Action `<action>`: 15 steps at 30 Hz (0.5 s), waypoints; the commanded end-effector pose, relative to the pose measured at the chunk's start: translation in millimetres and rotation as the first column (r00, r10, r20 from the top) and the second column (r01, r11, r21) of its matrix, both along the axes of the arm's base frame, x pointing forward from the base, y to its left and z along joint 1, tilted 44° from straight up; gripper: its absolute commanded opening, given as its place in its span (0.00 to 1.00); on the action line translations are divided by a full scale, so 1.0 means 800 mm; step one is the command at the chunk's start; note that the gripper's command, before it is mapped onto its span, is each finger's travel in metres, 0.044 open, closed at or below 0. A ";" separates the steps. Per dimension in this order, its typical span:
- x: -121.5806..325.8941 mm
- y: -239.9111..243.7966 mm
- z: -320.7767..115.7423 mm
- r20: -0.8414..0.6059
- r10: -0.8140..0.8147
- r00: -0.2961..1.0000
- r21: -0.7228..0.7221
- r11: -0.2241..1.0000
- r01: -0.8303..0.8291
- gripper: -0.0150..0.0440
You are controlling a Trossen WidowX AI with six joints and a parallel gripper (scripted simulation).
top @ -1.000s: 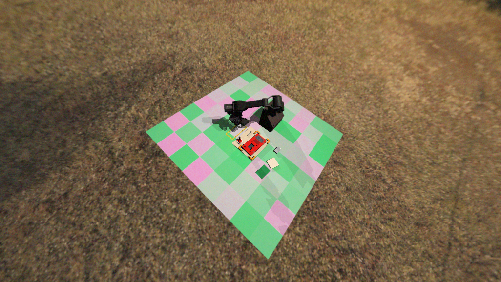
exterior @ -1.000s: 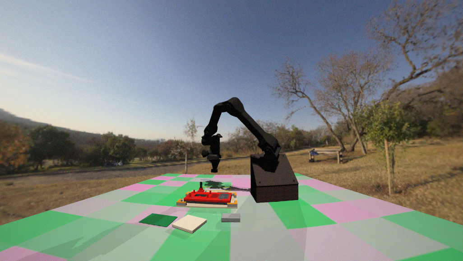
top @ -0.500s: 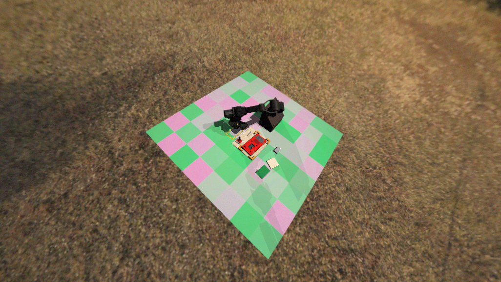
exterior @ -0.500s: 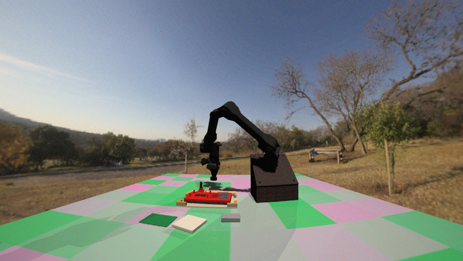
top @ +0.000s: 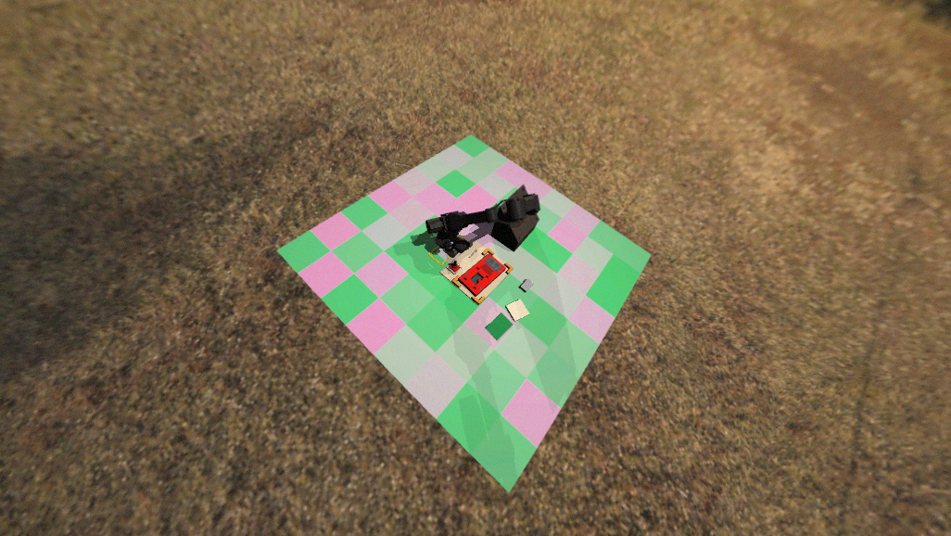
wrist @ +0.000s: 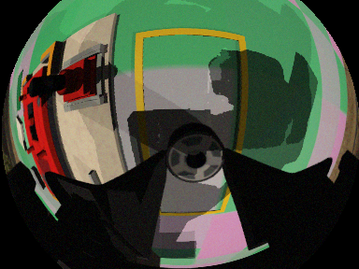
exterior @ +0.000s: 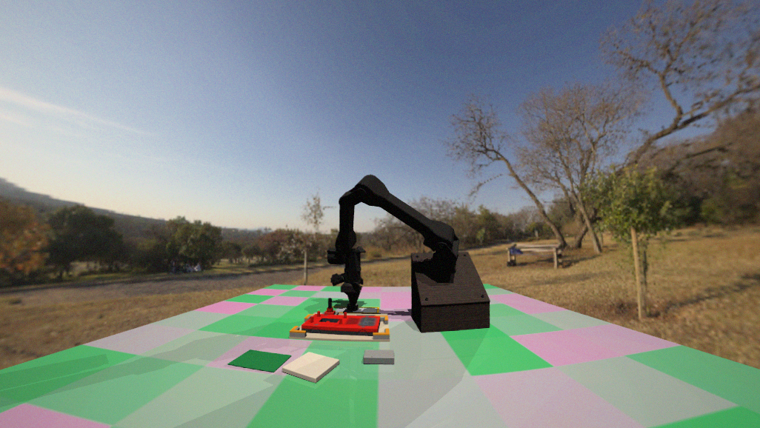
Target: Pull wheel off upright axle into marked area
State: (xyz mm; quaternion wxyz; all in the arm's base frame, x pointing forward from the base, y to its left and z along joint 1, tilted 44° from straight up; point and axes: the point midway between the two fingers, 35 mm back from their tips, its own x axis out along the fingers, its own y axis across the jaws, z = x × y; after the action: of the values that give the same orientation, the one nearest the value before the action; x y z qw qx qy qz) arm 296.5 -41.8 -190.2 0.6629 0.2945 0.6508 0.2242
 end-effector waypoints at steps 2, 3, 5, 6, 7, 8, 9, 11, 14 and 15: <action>0.000 0.000 0.000 0.001 0.003 1.000 -0.001 1.000 -0.003 0.65; 0.000 0.000 0.000 0.001 0.003 1.000 -0.001 1.000 -0.003 0.70; 0.000 -0.007 0.007 0.001 0.001 1.000 -0.001 1.000 -0.001 0.76; 0.000 -0.013 0.013 0.002 0.000 1.000 -0.002 1.000 0.000 0.76; 0.000 -0.021 0.021 0.003 -0.003 1.000 -0.002 1.000 0.003 0.76; -0.001 -0.031 0.031 0.004 -0.005 1.000 -0.002 1.000 0.005 0.76; -0.002 -0.040 0.041 0.005 -0.008 1.000 -0.002 1.000 0.008 0.76; -0.005 -0.051 0.053 0.006 -0.011 1.000 -0.002 1.000 0.011 0.76; -0.005 -0.052 0.055 0.007 -0.011 1.000 -0.002 1.000 0.011 0.76; -0.007 -0.046 0.049 0.003 -0.019 1.000 0.002 1.000 0.019 0.81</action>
State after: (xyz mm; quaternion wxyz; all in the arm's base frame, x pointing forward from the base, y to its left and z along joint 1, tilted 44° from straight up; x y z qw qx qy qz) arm 293.5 -81.1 -150.3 0.6684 0.3005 0.6446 0.2178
